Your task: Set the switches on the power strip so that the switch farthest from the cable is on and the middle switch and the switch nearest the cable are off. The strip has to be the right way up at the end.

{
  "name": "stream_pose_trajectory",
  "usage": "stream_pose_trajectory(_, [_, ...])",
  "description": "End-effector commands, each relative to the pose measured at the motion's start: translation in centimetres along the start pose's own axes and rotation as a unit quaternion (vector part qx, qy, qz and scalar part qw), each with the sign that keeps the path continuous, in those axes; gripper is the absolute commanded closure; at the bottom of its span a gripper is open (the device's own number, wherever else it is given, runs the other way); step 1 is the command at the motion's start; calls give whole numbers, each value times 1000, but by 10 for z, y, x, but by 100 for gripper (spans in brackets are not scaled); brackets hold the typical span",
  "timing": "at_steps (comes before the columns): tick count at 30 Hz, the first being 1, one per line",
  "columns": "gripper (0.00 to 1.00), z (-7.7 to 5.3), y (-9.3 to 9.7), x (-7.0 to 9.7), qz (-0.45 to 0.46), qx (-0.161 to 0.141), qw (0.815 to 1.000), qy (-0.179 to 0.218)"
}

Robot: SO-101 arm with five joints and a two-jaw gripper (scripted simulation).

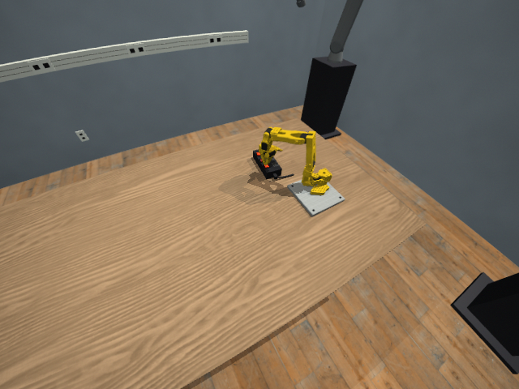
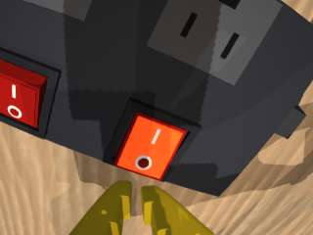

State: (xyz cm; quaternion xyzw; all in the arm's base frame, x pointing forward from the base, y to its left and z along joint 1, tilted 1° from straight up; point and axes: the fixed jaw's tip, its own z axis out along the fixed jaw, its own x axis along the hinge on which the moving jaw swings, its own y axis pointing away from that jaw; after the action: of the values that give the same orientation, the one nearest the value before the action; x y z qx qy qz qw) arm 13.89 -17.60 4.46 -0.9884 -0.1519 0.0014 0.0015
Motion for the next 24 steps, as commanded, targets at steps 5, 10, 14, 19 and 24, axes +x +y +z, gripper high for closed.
stream_pose_trajectory(5, [100, 2, -2, 1, -7, -1, 1000, 1])
stream_pose_trajectory(10, [100, 2, -2, 1, -7, -1, 1000, 1])
stream_pose_trajectory(14, [100, 2, -2, 1, -7, -1, 1000, 1])
stream_pose_trajectory(19, [100, 7, -3, 1, -7, -1, 1000, 1])
stream_pose_trajectory(24, [100, 12, -4, 0, -7, -1, 1000, 1])
